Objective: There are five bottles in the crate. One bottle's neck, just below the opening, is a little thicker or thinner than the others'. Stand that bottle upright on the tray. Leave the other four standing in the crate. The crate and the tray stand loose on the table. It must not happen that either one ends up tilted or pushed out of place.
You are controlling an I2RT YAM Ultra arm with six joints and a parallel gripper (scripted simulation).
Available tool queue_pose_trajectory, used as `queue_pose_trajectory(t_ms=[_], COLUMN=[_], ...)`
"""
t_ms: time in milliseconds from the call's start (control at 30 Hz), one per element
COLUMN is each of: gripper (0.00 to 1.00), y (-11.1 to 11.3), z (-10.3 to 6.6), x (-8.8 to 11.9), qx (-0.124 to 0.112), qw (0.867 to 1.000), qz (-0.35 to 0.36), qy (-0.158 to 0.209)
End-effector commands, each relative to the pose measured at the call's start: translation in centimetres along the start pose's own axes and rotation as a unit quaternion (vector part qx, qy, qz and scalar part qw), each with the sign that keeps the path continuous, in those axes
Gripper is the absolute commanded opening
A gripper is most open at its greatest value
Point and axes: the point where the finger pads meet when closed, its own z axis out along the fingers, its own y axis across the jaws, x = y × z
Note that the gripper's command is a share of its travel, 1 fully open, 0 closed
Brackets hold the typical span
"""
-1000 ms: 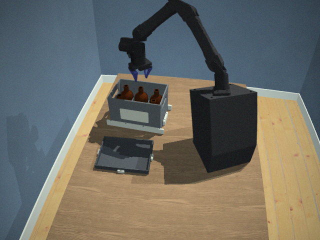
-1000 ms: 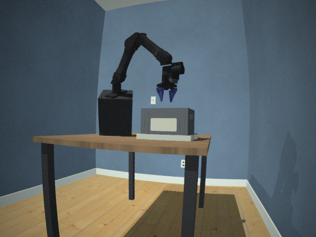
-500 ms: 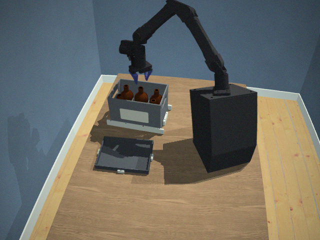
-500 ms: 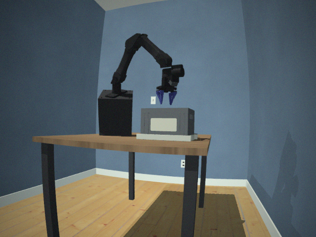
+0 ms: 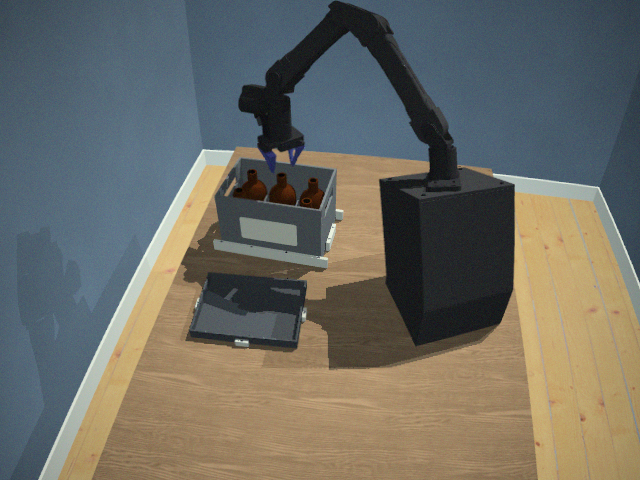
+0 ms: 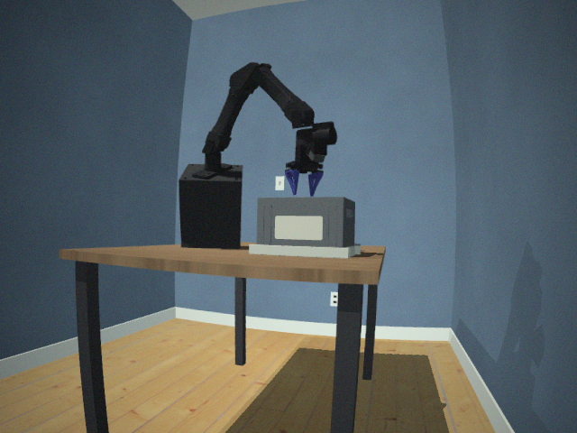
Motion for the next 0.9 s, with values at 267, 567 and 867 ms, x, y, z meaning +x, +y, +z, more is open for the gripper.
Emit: queue_pose_trajectory(t_ms=[267, 567, 867], gripper=[0.61, 0.61, 0.61], y=[0.39, 0.32, 0.32], z=[-0.02, 0.24, 0.24], x=[-0.55, -0.40, -0.40], qx=[-0.009, -0.007, -0.007], qw=[1.000, 1.000, 1.000], qz=[-0.001, -0.001, -0.001], qy=[-0.014, -0.011, -0.011])
